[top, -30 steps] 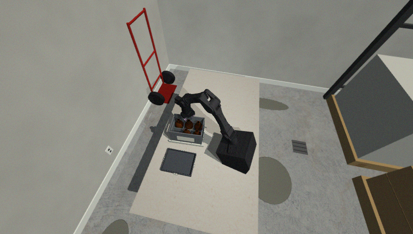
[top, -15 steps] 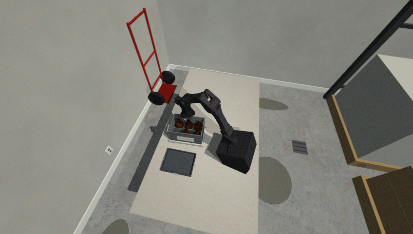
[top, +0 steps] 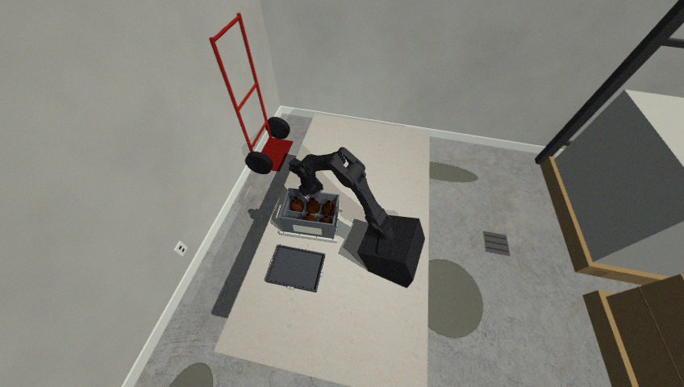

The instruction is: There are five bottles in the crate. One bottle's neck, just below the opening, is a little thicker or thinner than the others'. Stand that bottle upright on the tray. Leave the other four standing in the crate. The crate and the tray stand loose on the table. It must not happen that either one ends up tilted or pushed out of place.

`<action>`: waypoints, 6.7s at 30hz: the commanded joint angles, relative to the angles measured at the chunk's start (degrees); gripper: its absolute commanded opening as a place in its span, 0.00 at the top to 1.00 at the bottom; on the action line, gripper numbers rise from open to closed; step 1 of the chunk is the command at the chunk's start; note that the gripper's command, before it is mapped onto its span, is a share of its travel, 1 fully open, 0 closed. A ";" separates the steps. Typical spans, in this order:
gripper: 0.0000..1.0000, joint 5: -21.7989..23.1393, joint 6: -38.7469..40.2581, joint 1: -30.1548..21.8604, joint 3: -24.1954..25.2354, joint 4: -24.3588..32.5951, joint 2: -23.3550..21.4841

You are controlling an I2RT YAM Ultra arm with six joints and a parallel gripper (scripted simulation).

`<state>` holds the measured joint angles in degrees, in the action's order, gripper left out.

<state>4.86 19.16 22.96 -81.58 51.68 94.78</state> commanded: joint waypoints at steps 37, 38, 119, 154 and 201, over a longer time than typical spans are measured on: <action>0.39 -0.28 0.13 0.24 -1.95 0.07 -0.05; 0.39 -0.28 0.13 0.24 -1.95 0.07 -0.05; 0.39 -0.48 0.50 -0.47 1.55 -2.94 1.12; 0.39 -0.66 0.72 -0.52 3.28 -7.78 3.80; 0.39 -0.66 0.72 -0.53 2.70 -7.84 3.94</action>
<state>4.73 19.55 22.52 -78.85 45.41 98.70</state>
